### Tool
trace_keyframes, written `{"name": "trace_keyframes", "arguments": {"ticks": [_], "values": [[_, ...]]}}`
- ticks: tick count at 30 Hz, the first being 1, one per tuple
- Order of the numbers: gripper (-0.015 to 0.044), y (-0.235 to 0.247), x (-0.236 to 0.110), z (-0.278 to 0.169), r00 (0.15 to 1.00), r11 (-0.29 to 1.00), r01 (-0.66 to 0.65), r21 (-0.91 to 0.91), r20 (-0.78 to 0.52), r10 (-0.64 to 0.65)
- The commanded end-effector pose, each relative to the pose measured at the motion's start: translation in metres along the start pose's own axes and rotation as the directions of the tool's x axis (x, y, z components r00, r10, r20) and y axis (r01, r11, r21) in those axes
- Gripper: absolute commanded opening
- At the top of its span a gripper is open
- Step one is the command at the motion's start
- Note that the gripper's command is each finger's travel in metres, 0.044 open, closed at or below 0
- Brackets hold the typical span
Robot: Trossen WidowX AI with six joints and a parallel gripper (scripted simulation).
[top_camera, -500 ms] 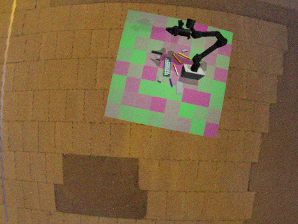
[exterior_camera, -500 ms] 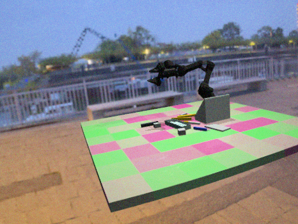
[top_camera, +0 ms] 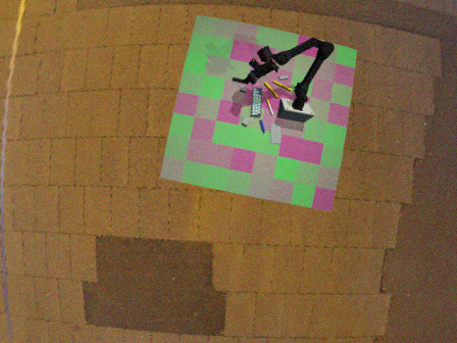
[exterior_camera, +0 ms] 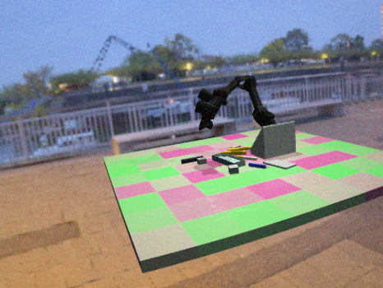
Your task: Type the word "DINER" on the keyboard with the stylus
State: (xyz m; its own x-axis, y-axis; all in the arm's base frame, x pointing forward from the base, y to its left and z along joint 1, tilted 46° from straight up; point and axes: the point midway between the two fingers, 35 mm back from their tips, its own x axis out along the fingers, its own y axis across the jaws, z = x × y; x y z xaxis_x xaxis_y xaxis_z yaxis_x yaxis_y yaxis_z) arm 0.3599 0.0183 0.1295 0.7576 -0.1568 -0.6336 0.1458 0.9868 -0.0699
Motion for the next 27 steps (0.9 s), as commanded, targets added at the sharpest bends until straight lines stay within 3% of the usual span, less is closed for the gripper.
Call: {"name": "trace_keyframes", "arguments": {"ticks": [1,8,14,27], "values": [[0.002,0.004,0.025,-0.044,0.977,0.994,0.089,-0.068,-0.186,-0.101],[0.0,-0.001,0.048,-0.144,0.794,0.898,0.231,-0.374,-0.462,-0.396],[0.0,-0.018,0.044,-0.201,0.601,0.723,0.256,-0.642,-0.48,-0.639],[0.0,-0.02,0.044,-0.201,0.595,0.716,0.255,-0.65,-0.478,-0.646]]}}
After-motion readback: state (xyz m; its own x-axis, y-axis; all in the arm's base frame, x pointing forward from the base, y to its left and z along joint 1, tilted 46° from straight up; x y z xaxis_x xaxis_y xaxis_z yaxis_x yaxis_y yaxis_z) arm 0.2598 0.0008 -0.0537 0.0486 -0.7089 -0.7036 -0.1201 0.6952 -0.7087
